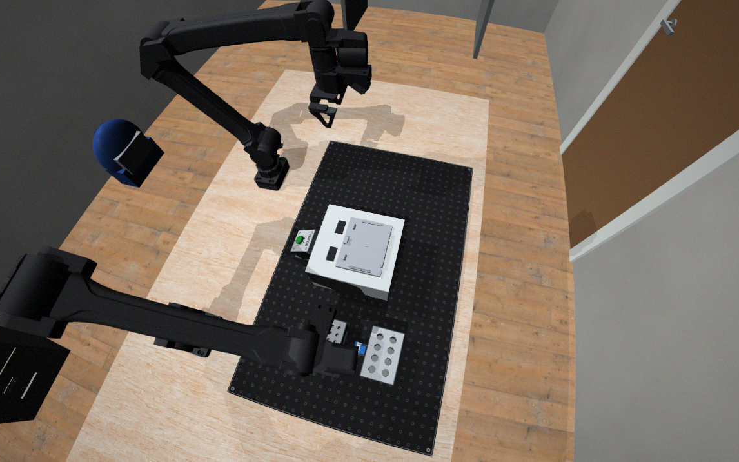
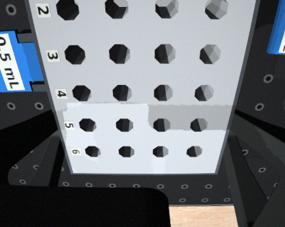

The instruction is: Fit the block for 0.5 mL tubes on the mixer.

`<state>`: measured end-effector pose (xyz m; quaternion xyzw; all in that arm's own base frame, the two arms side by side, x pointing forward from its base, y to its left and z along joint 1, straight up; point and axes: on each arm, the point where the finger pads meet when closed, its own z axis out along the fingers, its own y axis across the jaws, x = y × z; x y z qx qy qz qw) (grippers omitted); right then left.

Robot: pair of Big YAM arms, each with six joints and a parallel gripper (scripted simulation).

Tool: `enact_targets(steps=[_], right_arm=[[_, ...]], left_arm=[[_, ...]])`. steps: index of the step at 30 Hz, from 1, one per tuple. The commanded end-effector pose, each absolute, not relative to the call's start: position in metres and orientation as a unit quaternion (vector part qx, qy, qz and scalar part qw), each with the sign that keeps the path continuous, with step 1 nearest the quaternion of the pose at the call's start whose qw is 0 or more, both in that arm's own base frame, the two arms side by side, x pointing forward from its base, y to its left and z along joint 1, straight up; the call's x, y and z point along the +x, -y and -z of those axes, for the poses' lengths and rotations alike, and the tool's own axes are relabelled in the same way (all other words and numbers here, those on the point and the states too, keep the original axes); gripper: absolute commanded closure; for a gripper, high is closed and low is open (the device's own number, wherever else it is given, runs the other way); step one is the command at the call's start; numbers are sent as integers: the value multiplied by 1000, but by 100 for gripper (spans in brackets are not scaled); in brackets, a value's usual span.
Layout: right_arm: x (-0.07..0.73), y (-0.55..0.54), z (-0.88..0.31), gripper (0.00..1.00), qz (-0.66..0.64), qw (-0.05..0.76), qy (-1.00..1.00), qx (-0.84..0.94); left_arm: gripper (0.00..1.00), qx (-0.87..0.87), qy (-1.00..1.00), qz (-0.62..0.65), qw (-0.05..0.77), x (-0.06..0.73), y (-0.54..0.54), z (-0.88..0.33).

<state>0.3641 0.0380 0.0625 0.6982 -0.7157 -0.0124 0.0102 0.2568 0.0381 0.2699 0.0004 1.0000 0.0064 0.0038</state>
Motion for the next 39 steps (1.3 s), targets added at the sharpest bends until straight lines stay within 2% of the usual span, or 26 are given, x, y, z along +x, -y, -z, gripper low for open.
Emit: enact_targets(steps=[1,39], right_arm=[[406,-43,-113,100,-19,-37,713,700],[403,-41,-170,100,-24,-43,720,693]], left_arm=[[0,11,-1000,-9,25,264,-37,-286],[0,10,-1000,-8,23,263,-37,-285]])
